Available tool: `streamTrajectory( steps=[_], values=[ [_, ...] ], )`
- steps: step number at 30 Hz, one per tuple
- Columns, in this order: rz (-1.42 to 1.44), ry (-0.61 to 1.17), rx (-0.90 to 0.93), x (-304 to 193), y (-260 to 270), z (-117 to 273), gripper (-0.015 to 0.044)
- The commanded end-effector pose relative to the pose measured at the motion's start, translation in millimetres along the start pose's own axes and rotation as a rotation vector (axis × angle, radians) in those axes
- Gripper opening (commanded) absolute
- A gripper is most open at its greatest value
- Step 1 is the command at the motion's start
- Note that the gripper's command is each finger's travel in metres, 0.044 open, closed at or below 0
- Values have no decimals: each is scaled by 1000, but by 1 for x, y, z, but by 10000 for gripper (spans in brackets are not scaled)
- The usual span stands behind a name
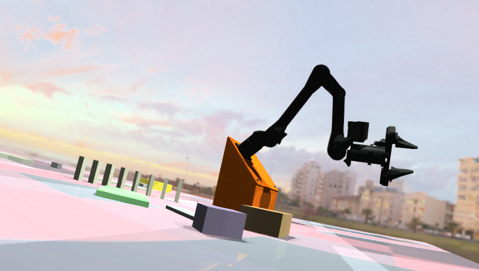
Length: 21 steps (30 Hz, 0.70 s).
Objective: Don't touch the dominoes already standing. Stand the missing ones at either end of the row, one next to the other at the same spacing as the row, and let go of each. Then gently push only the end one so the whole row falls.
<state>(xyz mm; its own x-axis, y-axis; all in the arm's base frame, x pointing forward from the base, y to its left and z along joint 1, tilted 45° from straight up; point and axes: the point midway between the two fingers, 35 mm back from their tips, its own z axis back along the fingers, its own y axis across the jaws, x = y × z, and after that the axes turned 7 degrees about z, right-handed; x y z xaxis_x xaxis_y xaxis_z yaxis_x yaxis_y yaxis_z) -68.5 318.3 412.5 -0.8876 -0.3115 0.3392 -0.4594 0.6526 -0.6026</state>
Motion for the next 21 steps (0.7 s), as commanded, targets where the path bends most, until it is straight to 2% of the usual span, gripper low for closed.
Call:
streamTrajectory(
  steps=[1, 5, 12, 21],
  values=[
    [1, 2, 2, -1, 1, 0, 426],
    [32, 41, 55, -25, 12, -9, 440],
    [92, 235, 232, -126, 38, -21, 440],
    [55, 596, 401, -275, 31, 10, 440]
  ],
)
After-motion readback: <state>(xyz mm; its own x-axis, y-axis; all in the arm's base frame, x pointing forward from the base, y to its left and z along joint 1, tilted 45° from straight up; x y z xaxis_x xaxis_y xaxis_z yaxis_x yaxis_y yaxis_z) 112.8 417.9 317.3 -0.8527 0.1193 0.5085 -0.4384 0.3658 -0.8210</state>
